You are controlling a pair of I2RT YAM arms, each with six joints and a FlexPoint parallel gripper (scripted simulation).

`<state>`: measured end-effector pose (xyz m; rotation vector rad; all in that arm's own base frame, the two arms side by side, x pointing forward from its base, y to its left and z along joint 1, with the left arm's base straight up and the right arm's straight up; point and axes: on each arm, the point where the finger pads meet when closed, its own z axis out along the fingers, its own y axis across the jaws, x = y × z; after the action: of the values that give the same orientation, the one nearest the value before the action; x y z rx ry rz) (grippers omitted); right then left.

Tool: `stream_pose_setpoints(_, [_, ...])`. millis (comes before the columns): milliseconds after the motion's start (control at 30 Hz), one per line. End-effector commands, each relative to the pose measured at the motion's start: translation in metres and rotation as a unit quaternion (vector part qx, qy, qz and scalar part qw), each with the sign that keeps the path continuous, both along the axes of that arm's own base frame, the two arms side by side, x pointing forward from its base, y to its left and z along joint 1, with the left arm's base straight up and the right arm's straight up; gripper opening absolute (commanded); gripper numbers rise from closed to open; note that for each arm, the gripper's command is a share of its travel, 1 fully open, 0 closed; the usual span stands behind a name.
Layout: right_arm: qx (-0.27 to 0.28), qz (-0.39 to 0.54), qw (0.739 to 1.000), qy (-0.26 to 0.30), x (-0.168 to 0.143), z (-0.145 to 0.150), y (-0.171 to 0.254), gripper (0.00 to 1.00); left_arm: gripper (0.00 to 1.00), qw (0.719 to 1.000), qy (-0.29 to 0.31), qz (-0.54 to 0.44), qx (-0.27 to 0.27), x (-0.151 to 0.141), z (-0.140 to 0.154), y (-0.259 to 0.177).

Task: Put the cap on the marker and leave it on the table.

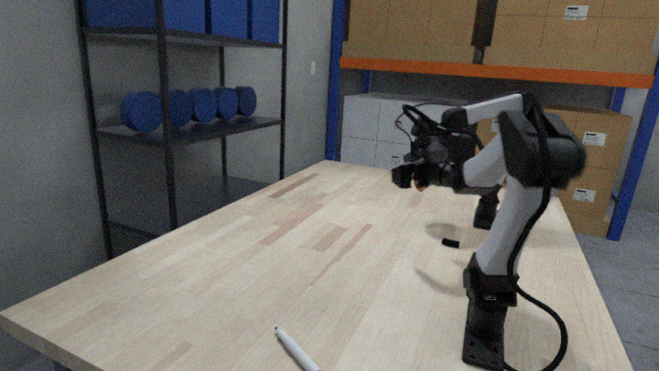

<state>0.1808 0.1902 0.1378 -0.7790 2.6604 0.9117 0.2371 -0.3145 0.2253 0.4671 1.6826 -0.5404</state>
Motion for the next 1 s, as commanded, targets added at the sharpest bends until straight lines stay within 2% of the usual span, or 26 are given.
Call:
stream_pose_setpoints(0, [-0.077, -0.090, 0.992, 0.051, -0.002, -0.013, 0.008, 1.00, 1.00, 0.990, 0.065, -0.064, 0.104, -0.026, -0.006, 0.009])
stream_pose_setpoints(67, [-0.077, -0.090, 0.992, 0.051, -0.002, -0.013, 0.008, 1.00, 1.00, 0.990, 0.065, -0.064, 0.104, -0.026, -0.006, 0.009])
stream_pose_setpoints(200, [-0.120, -0.113, 0.981, 0.100, -0.017, -0.026, 0.020, 1.00, 1.00, 0.981, 0.084, -0.103, 0.145, -0.048, -0.002, 0.023])
stream_pose_setpoints(333, [-0.170, -0.142, 0.962, 0.160, -0.035, -0.041, 0.034, 1.00, 1.00, 0.962, 0.114, -0.151, 0.198, -0.074, -0.003, 0.037])
stream_pose_setpoints(567, [-0.246, -0.171, 0.920, 0.251, -0.063, -0.063, 0.059, 1.00, 1.00, 0.933, 0.138, -0.219, 0.250, -0.113, 0.014, 0.058])
stream_pose_setpoints(633, [-0.246, -0.171, 0.920, 0.251, -0.063, -0.063, 0.059, 1.00, 1.00, 0.933, 0.138, -0.219, 0.250, -0.113, 0.014, 0.058])
stream_pose_setpoints(767, [-0.294, -0.191, 0.884, 0.309, -0.081, -0.078, 0.076, 1.00, 1.00, 0.900, 0.167, -0.267, 0.301, -0.140, 0.021, 0.073])
stream_pose_setpoints(967, [-0.338, -0.204, 0.850, 0.349, -0.094, -0.094, 0.090, 1.00, 1.00, 0.875, 0.177, -0.309, 0.327, -0.164, 0.040, 0.082])
